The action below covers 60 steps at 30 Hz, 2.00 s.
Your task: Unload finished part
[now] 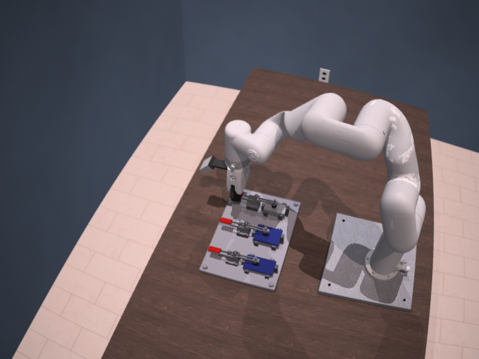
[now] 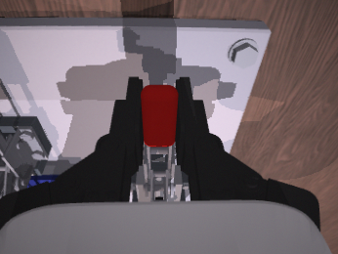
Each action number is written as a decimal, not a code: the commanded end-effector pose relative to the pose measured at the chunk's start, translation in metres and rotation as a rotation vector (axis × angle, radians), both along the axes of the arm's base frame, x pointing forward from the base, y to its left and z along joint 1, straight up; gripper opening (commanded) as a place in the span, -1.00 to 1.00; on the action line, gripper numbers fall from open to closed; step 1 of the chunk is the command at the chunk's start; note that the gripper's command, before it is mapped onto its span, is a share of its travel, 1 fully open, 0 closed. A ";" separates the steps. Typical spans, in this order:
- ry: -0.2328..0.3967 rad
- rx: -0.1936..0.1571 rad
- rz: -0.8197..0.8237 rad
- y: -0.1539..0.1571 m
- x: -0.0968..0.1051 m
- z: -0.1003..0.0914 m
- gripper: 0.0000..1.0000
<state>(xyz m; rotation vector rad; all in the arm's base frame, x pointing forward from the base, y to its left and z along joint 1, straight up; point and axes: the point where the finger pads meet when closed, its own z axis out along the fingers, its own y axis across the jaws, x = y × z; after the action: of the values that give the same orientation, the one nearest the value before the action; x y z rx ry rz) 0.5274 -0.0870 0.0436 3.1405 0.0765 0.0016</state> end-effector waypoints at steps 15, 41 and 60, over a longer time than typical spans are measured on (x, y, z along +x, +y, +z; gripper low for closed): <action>-0.004 -0.001 0.000 0.000 0.000 0.006 -1.00; -0.004 -0.001 0.000 -0.001 -0.009 0.020 -1.00; -0.004 -0.001 0.000 -0.001 -0.021 0.029 -1.00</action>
<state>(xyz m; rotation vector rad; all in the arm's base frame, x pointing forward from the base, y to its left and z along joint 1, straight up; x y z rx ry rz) 0.5085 -0.0878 0.0694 3.1402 0.0769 0.0038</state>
